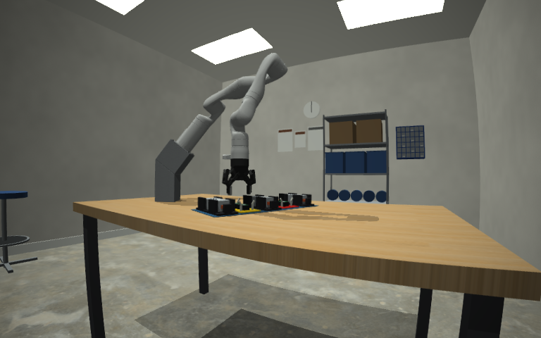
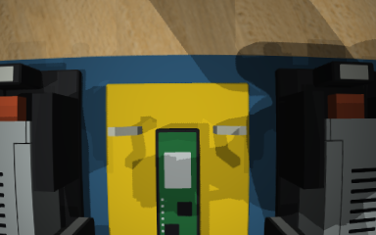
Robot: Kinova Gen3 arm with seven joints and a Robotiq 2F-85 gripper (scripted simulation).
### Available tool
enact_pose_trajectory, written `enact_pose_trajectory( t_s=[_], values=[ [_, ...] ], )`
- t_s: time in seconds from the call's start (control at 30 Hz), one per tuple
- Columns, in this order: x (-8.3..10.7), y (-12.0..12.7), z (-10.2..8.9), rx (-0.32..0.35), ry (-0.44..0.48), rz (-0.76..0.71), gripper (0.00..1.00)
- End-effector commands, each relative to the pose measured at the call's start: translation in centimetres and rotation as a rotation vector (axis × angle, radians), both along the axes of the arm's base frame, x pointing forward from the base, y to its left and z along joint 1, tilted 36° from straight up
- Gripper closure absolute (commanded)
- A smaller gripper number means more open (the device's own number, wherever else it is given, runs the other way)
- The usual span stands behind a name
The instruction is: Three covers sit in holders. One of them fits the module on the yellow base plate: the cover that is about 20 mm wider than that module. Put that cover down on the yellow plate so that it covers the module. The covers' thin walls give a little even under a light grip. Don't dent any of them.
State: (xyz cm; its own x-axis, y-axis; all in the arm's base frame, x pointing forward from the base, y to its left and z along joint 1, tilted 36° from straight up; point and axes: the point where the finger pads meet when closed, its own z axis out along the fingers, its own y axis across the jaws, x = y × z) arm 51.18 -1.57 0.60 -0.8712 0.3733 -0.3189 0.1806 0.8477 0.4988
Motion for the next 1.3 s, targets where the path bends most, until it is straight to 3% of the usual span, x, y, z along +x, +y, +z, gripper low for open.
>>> enact_pose_trajectory(
  t_s=[0.0, 1.27],
  values=[
    [0.1, 0.0, 0.0, -0.001, -0.001, 0.000, 0.00],
    [1.3, 0.9, -2.0, -0.004, -0.003, 0.002, 0.00]
  ],
)
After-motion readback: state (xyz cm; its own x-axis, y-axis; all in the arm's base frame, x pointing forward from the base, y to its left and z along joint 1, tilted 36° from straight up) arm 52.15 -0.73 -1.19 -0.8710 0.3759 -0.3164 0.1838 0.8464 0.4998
